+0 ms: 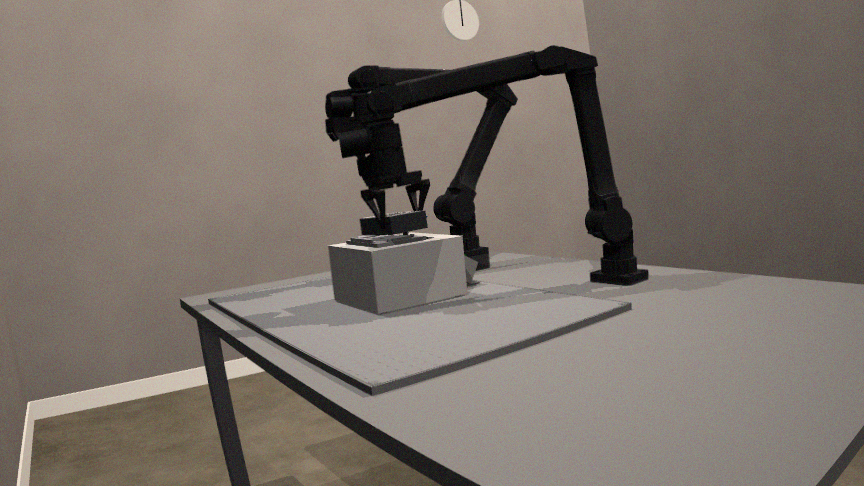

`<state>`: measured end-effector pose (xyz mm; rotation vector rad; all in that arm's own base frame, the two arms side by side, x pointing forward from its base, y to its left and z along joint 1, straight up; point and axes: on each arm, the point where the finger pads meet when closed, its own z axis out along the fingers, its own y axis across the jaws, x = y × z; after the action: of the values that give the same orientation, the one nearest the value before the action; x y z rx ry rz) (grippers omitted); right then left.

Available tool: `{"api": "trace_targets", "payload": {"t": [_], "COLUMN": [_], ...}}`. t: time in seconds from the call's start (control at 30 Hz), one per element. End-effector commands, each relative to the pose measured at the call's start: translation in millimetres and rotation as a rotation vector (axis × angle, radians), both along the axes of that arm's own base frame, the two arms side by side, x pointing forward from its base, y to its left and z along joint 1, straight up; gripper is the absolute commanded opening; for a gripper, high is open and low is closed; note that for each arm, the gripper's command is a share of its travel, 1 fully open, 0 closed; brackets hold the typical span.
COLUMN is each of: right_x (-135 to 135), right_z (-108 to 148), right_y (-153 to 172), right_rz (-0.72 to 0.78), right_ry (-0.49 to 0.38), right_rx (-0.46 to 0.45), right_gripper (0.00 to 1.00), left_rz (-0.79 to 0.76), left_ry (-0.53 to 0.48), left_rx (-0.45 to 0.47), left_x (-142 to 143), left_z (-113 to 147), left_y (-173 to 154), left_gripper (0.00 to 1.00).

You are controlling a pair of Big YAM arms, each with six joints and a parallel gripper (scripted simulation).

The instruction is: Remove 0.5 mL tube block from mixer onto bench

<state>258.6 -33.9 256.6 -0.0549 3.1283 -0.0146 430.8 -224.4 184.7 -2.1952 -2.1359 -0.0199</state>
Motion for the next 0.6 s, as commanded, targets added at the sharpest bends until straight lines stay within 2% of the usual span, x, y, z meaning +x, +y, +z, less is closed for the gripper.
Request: {"api": "trace_targets", "payload": {"t": [0.0,0.07,0.37,0.57], "right_x": [4.7,4.7,4.8,4.9], "right_z": [11.1,11.0,10.6,10.5], "right_y": [1.4,1.4,1.3,1.2], "right_rz": [0.02,0.02,0.019,0.019], "right_ry": [-0.018,-0.018,-0.018,-0.018], "right_rx": [-0.001,-0.001,-0.002,-0.002], "right_gripper": [0.0,0.0,0.0,0.0], "left_rz": [-0.016,-0.019,-0.025,-0.033], "left_ry": [-0.122,-0.133,-0.095,-0.118], "left_rx": [-0.077,-0.083,-0.052,-0.073], "left_x": [11.8,14.0,11.1,11.8], "left_z": [62.1,63.4,39.2,52.3], "left_y": [5.6,10.9,37.5,40.0], "left_gripper": [0.0,0.0,0.0,0.0]}}
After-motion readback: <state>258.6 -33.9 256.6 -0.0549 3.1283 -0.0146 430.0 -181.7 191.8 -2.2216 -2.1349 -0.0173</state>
